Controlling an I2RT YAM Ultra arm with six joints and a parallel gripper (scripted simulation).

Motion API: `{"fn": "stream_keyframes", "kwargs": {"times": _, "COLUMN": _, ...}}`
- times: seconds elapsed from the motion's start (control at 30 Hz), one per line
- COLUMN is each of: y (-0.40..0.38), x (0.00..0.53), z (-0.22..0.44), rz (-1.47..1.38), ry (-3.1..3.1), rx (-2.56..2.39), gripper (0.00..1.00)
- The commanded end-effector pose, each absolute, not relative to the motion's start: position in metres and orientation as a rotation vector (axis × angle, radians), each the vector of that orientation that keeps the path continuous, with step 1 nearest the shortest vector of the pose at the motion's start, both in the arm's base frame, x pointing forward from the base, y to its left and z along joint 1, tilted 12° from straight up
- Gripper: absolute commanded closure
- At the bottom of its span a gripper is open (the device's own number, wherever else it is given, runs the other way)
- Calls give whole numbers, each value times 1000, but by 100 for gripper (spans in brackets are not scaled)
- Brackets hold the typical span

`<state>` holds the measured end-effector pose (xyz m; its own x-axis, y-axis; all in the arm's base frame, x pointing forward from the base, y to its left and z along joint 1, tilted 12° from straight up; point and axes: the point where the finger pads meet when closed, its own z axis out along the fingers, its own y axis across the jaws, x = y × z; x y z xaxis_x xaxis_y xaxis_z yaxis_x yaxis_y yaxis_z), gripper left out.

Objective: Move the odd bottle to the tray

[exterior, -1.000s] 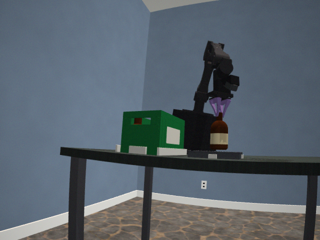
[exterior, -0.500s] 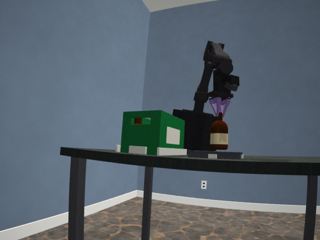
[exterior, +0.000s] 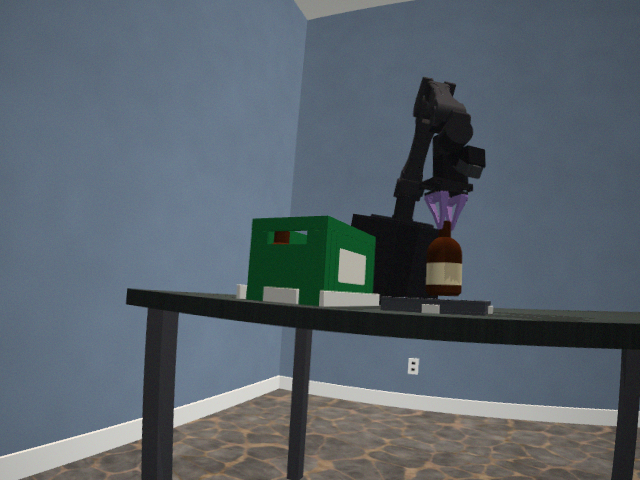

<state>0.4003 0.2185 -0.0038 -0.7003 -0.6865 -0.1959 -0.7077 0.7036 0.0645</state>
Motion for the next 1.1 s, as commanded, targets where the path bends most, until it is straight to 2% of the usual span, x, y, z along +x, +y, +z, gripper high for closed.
{"fn": "stream_keyframes", "kwargs": {"times": 0.0, "y": 224, "x": 408, "z": 12, "rz": 205, "ry": 2704, "rx": -1113, "gripper": 100}}
{"fn": "stream_keyframes", "kwargs": {"times": 1.07, "y": 222, "x": 402, "z": 4, "rz": 203, "ry": 2705, "rx": -1110, "gripper": 100}}
